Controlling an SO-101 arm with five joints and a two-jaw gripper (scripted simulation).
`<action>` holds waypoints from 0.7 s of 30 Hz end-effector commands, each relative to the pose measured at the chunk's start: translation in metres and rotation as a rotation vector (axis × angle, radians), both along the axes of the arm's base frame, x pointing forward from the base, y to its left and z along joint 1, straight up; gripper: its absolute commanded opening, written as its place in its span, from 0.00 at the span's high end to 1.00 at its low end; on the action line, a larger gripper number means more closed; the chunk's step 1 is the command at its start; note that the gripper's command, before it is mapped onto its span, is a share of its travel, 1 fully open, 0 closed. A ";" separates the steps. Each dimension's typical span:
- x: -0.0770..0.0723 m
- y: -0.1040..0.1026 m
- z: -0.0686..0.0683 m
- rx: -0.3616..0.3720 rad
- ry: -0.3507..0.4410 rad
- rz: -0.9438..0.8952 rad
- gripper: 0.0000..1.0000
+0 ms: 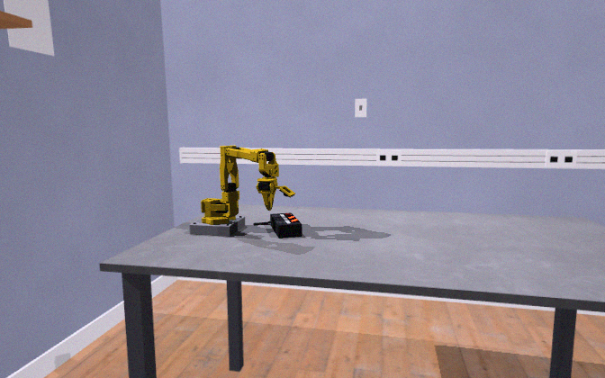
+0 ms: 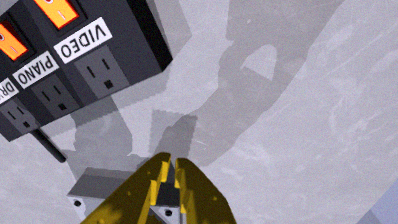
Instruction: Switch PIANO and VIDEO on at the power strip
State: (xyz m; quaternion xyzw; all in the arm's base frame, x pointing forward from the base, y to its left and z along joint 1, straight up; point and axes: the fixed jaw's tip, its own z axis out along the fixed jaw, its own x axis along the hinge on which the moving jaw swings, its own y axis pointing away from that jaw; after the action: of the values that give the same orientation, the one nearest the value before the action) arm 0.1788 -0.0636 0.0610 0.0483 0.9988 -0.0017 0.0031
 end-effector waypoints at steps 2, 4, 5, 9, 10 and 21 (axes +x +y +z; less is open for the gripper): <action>-0.005 -0.004 0.002 0.004 0.006 -0.211 1.00; -0.005 -0.006 0.002 0.005 0.006 -0.293 1.00; -0.006 -0.007 0.003 0.005 0.006 -0.334 1.00; -0.007 -0.010 0.004 0.005 0.005 -0.490 1.00; -0.007 -0.011 0.004 0.005 0.005 -0.527 1.00; -0.010 -0.019 0.006 0.006 0.004 -0.842 1.00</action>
State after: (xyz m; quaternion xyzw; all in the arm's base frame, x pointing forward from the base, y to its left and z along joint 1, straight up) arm 0.1730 -0.0815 0.0658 0.4049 0.9143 -0.0008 0.0042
